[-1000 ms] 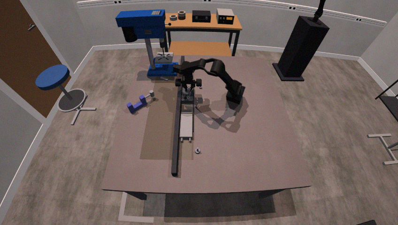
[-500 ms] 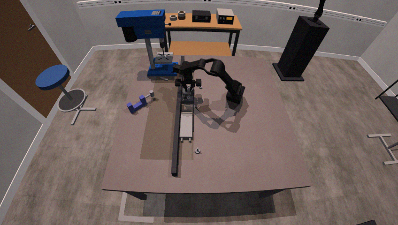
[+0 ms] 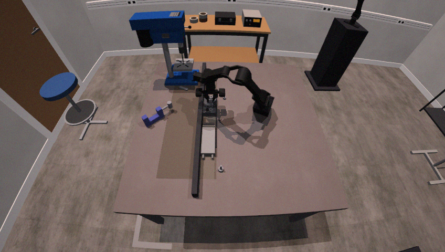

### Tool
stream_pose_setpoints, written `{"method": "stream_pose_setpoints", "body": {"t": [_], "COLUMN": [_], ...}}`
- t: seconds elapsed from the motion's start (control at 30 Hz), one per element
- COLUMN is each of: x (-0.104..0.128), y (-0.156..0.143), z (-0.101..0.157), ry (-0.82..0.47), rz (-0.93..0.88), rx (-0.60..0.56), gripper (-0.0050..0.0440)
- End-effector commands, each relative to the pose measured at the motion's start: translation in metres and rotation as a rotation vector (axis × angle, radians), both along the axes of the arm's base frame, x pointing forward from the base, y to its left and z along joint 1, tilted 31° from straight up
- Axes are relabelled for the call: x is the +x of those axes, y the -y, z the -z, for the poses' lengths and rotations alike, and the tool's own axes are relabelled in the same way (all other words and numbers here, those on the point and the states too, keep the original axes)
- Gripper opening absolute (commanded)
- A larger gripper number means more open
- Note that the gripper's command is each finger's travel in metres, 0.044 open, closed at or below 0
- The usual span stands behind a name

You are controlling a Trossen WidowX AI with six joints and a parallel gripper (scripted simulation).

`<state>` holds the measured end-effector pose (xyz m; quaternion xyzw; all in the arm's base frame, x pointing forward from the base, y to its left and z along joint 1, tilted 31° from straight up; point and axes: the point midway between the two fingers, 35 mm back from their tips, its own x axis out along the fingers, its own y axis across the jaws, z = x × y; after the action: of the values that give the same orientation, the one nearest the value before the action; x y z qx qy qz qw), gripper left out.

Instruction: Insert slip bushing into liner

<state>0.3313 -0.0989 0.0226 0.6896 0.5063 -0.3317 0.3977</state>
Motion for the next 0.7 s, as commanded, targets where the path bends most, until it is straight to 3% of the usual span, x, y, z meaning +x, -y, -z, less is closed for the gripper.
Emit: {"method": "stream_pose_setpoints", "body": {"t": [0.0,0.67], "x": [0.0006,0.0014], "y": [-0.0001,0.0005], "z": [-0.0048,-0.0059], "ry": [0.014,0.018], "rz": [0.003,0.003], "rx": [-0.005,-0.009], "gripper": [-0.005,-0.005]}}
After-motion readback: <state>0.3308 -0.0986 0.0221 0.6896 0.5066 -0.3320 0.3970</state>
